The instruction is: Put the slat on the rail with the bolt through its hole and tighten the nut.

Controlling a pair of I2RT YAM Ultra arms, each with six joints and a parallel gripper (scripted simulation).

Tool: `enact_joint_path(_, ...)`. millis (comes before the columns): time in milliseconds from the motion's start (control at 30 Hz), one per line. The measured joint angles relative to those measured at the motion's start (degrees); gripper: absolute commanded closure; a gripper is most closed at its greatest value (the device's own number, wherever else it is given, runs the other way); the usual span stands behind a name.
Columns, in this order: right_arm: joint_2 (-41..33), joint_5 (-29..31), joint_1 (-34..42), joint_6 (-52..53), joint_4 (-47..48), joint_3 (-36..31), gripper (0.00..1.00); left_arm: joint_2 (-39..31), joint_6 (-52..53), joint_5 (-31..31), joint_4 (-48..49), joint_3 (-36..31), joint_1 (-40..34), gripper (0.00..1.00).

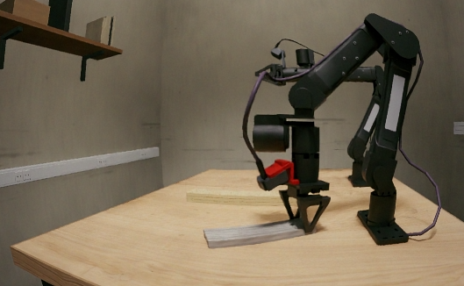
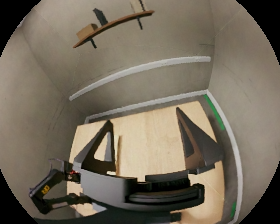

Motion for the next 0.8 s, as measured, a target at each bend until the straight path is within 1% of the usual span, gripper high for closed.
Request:
enact_joint_path(500,0.0,0.0,0.0,0.0,0.0,0.0,0.0,0.0,0.0,0.02,-0.59,0.07,-0.02,0.28)
enact_joint_path(800,0.0,0.0,0.0,0.0,0.0,0.0,0.0,0.0,0.0,0.02,-3.91,2.19,-0.02,0.28)
